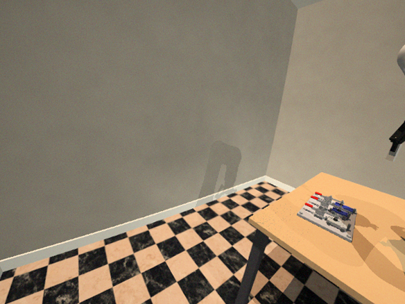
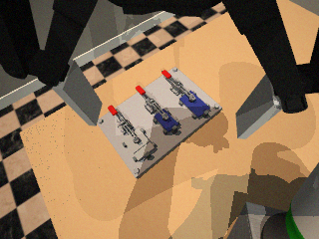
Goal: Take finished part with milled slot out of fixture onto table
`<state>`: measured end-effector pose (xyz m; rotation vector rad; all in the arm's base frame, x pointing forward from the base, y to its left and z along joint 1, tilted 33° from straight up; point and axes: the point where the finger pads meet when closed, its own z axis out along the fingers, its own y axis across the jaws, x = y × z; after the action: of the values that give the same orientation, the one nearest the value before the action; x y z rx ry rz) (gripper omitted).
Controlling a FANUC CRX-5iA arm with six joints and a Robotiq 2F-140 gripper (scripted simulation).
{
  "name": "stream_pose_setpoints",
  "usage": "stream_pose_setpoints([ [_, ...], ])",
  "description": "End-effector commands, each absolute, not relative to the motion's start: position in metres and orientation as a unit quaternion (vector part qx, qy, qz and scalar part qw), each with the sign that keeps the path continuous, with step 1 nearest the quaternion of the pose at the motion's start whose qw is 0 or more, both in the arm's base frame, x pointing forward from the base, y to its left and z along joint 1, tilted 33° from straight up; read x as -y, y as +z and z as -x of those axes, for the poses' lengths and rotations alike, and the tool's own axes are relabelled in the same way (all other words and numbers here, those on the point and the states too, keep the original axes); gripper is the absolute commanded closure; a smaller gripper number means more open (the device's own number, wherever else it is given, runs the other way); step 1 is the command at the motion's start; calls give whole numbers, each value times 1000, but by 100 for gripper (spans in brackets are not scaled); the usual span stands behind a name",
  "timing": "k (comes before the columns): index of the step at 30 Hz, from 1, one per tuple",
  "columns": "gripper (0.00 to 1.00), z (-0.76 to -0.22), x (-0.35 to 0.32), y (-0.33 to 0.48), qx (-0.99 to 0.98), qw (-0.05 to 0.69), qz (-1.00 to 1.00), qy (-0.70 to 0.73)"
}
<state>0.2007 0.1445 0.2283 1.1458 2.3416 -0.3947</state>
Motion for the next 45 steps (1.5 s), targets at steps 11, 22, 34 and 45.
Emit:
stream_pose_setpoints([
  [11, 0, -146, -150, 306, -926, 283, -226, -107],
  [22, 0, -102, -120, 365, -950, 297, -46, -82],
  [34, 0, -77, -58, 411, -940, 295, 157, -62],
  [45, 0, -89, 12, 434, -895, 276, 346, -50],
])
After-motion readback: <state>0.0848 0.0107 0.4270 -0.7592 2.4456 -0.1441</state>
